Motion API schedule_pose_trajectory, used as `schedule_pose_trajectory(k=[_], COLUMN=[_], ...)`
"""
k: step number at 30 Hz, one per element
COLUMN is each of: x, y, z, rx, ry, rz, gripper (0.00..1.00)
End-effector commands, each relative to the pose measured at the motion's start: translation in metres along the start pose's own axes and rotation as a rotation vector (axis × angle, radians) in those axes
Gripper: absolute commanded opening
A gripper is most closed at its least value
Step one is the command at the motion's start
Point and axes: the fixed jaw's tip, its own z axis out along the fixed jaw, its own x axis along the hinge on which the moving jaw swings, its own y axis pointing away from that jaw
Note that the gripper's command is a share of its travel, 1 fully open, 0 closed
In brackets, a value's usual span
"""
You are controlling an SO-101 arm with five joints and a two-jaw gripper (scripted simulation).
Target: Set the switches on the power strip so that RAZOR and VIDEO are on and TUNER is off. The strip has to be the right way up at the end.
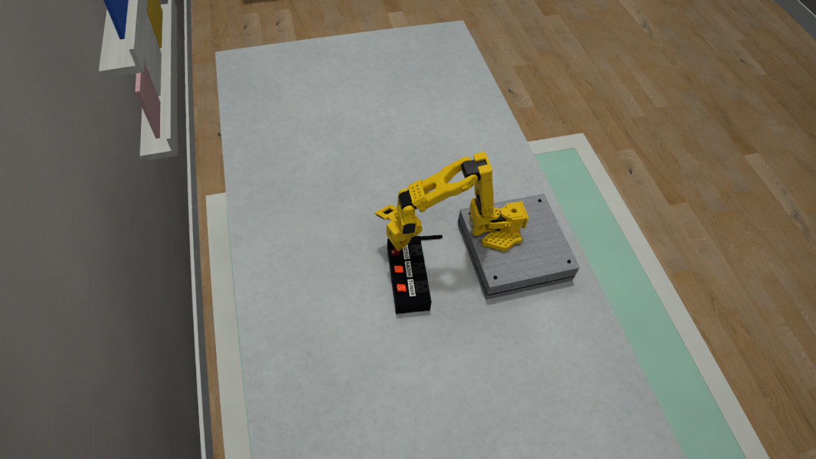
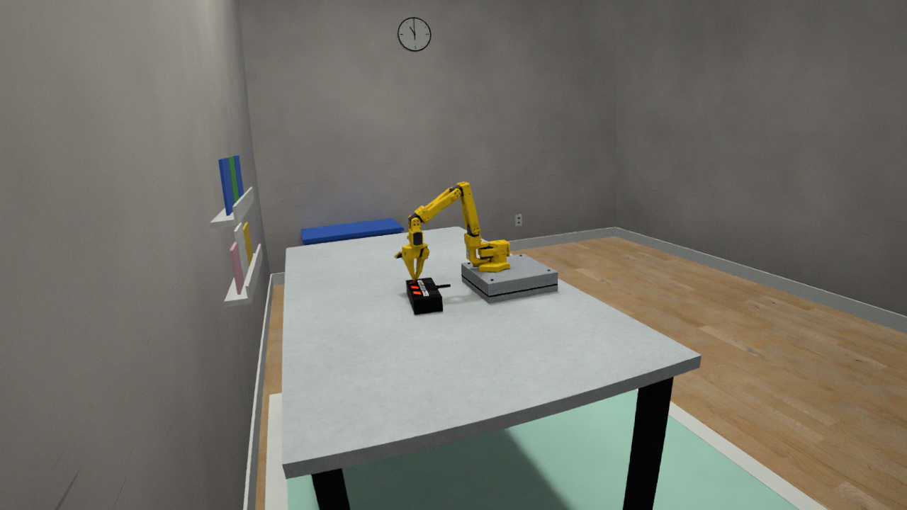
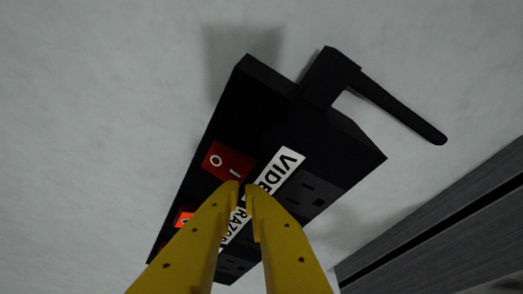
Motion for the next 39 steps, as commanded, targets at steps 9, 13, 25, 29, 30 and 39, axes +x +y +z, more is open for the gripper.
schedule_pose_trajectory(k=[9,13,25,29,30,39], x=[0.003,0.003,0.005,0.005,0.005,0.006], y=[-0.005,-0.005,-0.008,-0.008,-0.008,-0.011], z=[0.013,0.013,0.017,0.017,0.017,0.02], rx=[0.018,0.018,0.018,0.018,0.018,0.018], ry=[0.008,0.008,0.008,0.008,0.008,0.008], rz=[0.004,0.004,0.004,0.004,0.004,0.004], gripper=[0.0,0.0,0.0,0.0,0.0,0.0])
